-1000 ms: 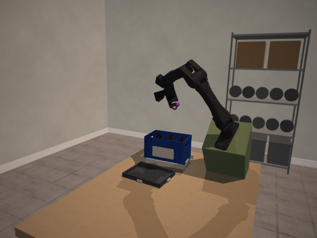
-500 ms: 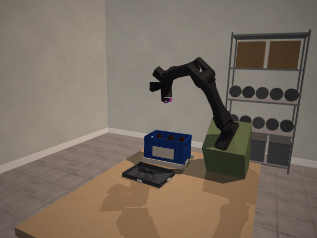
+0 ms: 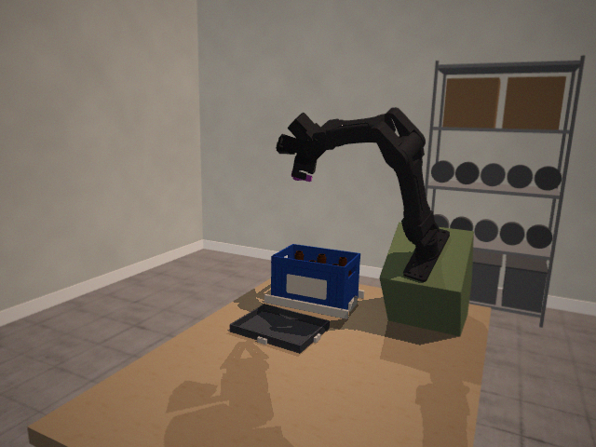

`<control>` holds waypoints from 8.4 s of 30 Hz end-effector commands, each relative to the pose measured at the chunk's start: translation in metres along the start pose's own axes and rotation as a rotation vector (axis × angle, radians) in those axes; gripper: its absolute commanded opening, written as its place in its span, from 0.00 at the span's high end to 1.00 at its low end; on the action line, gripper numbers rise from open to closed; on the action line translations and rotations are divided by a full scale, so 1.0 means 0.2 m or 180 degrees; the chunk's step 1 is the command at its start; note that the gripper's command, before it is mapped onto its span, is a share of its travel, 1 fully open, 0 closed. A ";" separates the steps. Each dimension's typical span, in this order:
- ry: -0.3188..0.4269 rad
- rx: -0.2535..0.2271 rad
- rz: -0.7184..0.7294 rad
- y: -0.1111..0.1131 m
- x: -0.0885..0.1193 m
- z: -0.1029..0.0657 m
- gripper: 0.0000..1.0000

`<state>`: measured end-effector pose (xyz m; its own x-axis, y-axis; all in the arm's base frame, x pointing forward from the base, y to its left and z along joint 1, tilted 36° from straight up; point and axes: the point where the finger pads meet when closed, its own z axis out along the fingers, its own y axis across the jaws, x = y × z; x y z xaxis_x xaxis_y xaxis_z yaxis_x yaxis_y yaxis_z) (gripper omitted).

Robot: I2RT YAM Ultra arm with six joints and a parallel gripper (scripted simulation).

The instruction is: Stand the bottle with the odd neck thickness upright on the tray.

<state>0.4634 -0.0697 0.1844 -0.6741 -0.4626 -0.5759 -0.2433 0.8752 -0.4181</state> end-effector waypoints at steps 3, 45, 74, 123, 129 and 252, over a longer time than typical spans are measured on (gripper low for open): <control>-0.0547 0.0257 0.0416 -0.08 -0.18 -0.19 0.00; -0.1723 -0.0400 0.2477 -0.01 -0.50 -0.67 0.00; 0.0467 -0.1019 0.4530 0.24 -0.11 0.14 0.00; 0.4106 0.0078 0.7313 0.74 0.70 0.71 0.00; 0.4488 0.0341 0.7526 0.80 0.78 0.74 0.00; 0.3182 -0.2064 0.3992 0.81 0.83 0.75 1.00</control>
<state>0.4031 -0.0071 -0.1003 -0.6299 0.5863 0.5094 0.7674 0.5708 0.2919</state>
